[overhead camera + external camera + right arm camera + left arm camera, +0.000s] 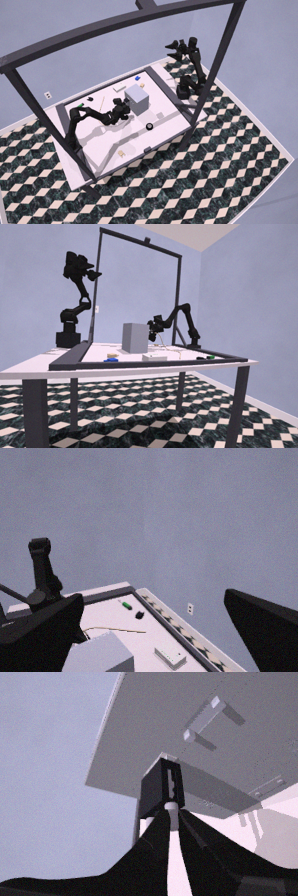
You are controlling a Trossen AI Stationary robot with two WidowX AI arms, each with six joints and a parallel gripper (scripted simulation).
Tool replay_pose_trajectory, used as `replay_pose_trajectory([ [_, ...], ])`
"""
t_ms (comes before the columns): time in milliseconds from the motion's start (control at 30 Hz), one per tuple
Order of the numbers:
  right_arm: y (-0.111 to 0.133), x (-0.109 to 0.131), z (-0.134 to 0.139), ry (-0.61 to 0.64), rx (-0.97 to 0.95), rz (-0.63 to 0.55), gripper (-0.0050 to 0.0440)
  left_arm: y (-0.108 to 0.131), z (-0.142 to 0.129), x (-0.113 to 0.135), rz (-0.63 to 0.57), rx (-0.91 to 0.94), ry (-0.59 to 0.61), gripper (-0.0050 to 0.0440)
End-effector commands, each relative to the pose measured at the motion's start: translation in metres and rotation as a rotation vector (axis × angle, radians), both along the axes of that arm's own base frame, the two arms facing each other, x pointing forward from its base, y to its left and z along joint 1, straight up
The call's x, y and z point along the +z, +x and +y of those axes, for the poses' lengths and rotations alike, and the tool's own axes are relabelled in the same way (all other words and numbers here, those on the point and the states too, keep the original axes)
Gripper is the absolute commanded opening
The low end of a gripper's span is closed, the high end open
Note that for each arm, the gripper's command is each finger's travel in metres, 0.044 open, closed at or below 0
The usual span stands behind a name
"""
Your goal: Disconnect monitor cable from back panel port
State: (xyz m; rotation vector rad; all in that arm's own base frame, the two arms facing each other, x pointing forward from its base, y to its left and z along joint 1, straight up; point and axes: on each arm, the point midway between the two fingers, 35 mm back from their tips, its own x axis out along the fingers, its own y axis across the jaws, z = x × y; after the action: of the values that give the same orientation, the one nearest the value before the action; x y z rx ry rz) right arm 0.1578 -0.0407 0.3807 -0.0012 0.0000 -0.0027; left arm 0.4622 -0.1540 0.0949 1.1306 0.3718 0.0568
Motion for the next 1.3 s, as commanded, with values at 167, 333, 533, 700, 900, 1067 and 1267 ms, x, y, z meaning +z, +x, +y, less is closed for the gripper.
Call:
replay_pose_trajectory([
  [167,-0.0003,0.0027,0.0013,-0.004,0.003,-0.001,0.044,0.002,-0.0001,0.0125,0.005,0.0,-0.096,0.0],
  [333,-0.0003,0.0027,0.0013,-0.004,0.003,-0.001,0.044,0.0023,0.0007,0.0138,0.026,-0.001,-0.162,0.0],
  [533,-0.0003,0.0027,0.0013,-0.004,0.003,-0.001,0.044,0.0025,0.0011,0.0144,0.037,-0.002,-0.195,0.0],
  [700,-0.0003,0.0027,0.0013,-0.004,0.003,-0.001,0.044,0.0027,0.0016,0.0152,0.05,-0.002,-0.237,0.0],
  [900,-0.0003,0.0027,0.0013,-0.004,0.003,-0.001,0.044,0.003,0.0024,0.0162,0.069,-0.003,-0.294,0.0],
  [1067,-0.0003,0.0027,0.0013,-0.004,0.003,-0.001,0.044,0.003,0.0024,0.0162,0.069,-0.003,-0.294,0.0048],
  [1267,-0.0003,0.0027,0.0013,-0.004,0.003,-0.001,0.044,0.003,0.0024,0.0162,0.069,-0.003,-0.294,0.0192],
])
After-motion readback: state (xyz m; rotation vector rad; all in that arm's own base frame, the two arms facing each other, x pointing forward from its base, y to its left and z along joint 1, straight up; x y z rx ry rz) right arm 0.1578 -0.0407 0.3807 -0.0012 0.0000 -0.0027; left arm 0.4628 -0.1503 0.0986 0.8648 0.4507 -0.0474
